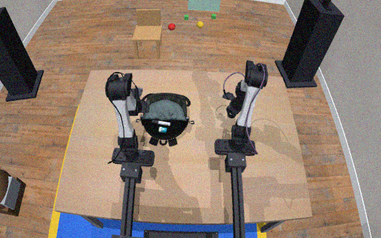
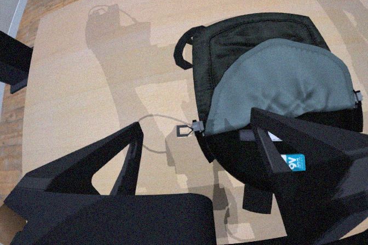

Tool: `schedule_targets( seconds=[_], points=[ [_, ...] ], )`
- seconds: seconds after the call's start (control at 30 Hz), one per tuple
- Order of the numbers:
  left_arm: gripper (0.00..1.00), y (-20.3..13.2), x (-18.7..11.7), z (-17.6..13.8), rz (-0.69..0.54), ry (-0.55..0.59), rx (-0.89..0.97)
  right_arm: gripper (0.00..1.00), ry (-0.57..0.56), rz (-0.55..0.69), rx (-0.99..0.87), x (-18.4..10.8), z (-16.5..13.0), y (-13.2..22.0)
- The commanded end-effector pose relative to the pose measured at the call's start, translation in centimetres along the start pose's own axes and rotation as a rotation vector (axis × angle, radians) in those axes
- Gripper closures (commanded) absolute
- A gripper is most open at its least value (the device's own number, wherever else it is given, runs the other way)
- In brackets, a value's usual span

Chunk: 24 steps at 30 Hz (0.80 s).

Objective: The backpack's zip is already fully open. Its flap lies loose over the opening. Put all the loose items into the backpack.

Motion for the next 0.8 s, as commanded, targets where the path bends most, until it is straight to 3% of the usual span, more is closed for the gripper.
schedule_targets(
  seconds=[0.0,0.2,0.4,0.47,0.77],
  points=[
    [0.10,-0.1,-0.2,0.7,-0.013,-0.023,0.006,0.58,-0.017,-0.071,-0.026,-0.8,2.4,0.0],
    [0.10,-0.1,-0.2,0.7,-0.013,-0.023,0.006,0.58,-0.030,-0.054,-0.143,0.1,7.4,3.6],
    [0.10,-0.1,-0.2,0.7,-0.013,-0.023,0.006,0.58,0.003,0.006,-0.259,1.6,10.9,8.6],
    [0.10,-0.1,-0.2,0.7,-0.013,-0.023,0.006,0.58,0.003,0.006,-0.259,1.6,10.9,8.6],
    [0.10,-0.1,-0.2,0.7,-0.013,-0.023,0.006,0.58,0.001,0.037,-0.436,2.8,17.4,14.8]
  ],
)
Point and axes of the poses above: on each arm, the point where the finger pads meet when closed, its own x axis out along the fingers, its own y axis across the jaws, z = x × y, the point moved 2 cm from there along -x, back along the fingers, and after that the axes turned 9 degrees about -x, right-handed, at the moved point
